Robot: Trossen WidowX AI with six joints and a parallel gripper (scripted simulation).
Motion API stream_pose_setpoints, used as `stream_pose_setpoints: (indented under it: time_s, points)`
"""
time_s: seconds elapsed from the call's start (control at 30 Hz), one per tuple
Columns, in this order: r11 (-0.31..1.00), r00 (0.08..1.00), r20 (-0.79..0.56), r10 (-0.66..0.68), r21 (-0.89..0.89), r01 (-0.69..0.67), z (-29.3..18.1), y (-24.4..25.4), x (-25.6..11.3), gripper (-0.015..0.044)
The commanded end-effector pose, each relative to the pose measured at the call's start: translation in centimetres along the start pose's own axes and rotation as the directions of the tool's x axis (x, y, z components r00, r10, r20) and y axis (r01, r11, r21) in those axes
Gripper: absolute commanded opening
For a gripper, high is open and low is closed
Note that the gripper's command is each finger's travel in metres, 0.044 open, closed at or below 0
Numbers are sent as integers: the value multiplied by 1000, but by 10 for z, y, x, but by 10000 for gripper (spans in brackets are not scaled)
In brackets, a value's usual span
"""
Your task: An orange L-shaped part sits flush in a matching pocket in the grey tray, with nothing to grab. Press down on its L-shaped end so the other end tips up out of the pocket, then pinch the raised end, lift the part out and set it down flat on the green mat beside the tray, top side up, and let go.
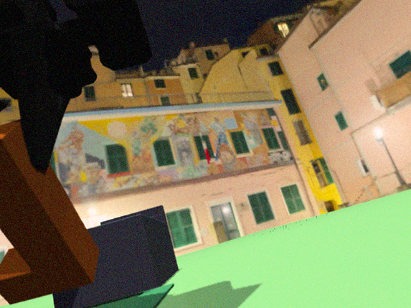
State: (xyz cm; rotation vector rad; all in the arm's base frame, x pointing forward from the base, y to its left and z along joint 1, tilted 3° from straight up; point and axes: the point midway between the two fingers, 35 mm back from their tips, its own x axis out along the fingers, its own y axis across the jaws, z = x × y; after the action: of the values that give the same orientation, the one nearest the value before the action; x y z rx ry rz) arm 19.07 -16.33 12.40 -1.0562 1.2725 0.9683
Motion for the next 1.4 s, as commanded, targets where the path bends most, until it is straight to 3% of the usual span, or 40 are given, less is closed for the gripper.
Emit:
stream_pose_setpoints:
  time_s: [0.0, 0.73, 1.07, 1.23, 1.37]
  points:
    - [1000, 1000, 5, 2, 3, -2, 1, 0, 7, 0]
    - [1000, 1000, 2, 3, -1, -3, 1, 1, 17, 0]
    - [1000, 1000, 2, 3, -1, -3, 0, 1, 15, 263]
    - [1000, 1000, 3, 2, 1, -2, -1, -3, -20, 394]
    - [1000, 1000, 4, 2, 3, -2, 0, -1, -63, 400]
